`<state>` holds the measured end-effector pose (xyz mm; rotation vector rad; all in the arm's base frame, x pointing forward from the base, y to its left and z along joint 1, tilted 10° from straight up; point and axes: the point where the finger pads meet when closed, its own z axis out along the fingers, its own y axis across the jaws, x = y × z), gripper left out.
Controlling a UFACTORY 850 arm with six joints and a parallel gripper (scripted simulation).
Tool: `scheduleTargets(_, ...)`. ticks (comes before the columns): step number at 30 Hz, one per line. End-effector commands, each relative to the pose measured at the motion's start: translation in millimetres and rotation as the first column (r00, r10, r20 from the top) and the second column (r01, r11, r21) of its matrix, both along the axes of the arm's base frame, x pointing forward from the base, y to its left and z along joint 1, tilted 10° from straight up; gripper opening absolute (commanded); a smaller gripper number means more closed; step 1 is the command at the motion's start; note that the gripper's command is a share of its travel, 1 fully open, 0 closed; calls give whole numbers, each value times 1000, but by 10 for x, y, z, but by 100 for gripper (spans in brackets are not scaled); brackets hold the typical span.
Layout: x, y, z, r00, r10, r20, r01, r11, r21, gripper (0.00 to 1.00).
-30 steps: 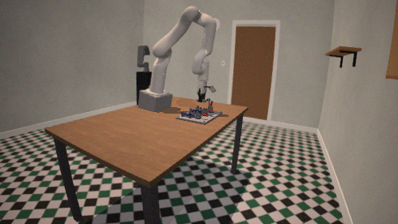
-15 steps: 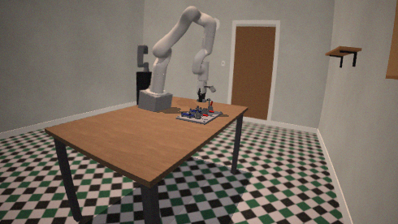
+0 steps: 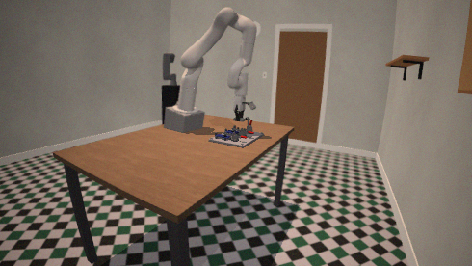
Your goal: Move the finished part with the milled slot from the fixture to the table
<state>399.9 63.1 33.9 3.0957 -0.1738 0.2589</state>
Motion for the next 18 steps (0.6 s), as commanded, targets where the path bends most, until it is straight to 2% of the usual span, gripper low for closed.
scheduleTargets(1, 5, 1, 4, 1000, 0, 1, 0, 1000, 0, 0)
scheduleTargets(18, 15, 83, 2, 1000, 0, 1, 0, 1000, 0, 0)
